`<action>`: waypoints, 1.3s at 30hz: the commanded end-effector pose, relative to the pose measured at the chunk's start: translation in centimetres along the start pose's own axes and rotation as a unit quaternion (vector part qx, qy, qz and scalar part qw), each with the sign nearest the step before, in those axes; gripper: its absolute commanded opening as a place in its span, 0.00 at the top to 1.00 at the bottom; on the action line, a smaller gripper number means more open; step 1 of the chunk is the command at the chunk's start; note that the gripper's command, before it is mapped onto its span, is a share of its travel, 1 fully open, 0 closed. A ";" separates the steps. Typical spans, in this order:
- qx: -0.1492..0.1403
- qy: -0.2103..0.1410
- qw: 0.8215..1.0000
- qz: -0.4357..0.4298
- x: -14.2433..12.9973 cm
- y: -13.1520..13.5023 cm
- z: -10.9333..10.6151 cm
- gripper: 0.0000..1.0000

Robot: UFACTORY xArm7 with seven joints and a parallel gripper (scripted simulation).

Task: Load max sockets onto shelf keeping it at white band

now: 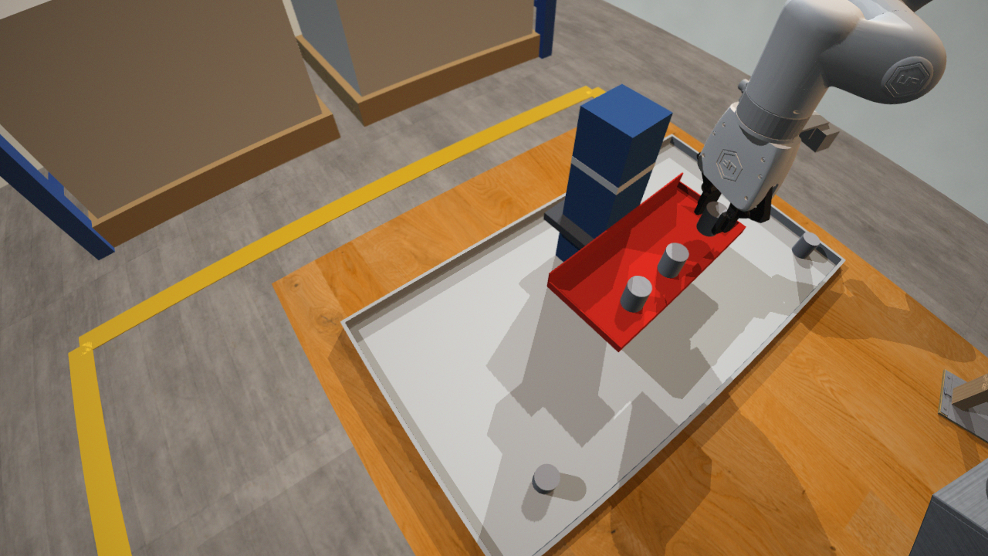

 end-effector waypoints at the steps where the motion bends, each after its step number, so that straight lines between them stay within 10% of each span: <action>1: 0.000 0.000 1.000 0.000 0.0 0.0 -0.4 1.00; 39: -0.001 -0.001 1.000 0.001 0.2 0.1 -3.6 1.00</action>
Point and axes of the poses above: the point where the finger pads meet when closed, its own z axis out along the fingers, its own y axis across the jaws, x = y × z, the point moved 8 cm from there along -z, back along the fingers, and after that the axes turned 9 degrees about z, right-handed, at the moved point
